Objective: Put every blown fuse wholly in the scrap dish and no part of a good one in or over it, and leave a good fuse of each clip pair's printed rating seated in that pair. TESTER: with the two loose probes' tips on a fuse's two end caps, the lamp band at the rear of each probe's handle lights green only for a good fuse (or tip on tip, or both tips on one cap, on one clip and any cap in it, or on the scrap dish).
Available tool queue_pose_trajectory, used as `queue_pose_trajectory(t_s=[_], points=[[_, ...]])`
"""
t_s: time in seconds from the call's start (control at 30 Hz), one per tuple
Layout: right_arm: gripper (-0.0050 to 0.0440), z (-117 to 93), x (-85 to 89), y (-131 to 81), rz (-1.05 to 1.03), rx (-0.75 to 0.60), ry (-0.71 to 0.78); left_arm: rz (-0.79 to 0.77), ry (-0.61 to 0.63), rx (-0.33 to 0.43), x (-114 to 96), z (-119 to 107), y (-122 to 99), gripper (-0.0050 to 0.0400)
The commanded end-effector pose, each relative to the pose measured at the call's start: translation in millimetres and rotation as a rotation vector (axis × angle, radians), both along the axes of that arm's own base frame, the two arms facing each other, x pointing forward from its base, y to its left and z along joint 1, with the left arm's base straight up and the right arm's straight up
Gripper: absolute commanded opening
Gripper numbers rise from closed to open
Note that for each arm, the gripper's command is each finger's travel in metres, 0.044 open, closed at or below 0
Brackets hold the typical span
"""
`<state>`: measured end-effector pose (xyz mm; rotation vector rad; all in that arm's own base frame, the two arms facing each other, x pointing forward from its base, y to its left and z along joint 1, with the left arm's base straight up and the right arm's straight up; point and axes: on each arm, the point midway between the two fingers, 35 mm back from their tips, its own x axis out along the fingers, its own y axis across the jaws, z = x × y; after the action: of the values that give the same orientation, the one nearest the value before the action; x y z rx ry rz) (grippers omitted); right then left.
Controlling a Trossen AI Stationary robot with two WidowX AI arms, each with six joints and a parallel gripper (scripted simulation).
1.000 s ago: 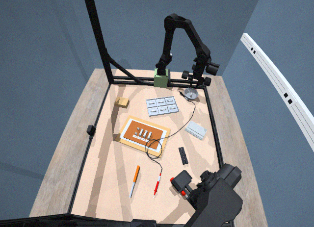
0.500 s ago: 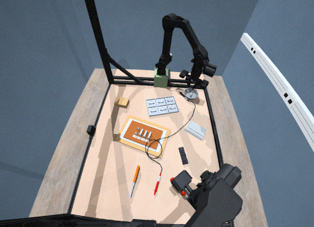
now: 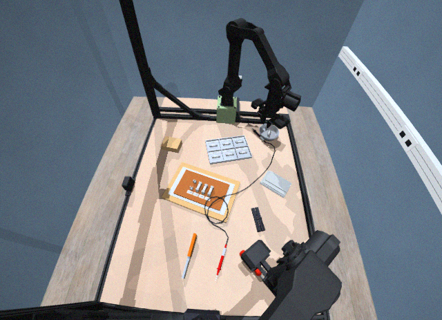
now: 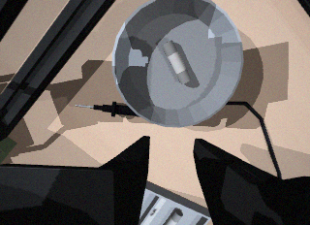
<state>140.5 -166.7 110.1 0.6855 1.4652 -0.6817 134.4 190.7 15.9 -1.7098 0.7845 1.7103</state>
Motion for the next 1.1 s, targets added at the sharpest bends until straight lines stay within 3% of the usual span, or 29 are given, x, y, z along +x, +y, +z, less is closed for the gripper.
queue_pose_trajectory(t_s=[0.0,1.07], points=[[0.0400,6.3,2.3,-3.8,0.001,-0.019,-0.016,-0.065,-0.009,0.014,3.5,2.8,-3.7,0.0132],[0.0400,6.3,2.3,-3.8,0.001,-0.019,-0.016,-0.645,-0.007,0.014,26.6,1.0,-40.7,0.0132]])
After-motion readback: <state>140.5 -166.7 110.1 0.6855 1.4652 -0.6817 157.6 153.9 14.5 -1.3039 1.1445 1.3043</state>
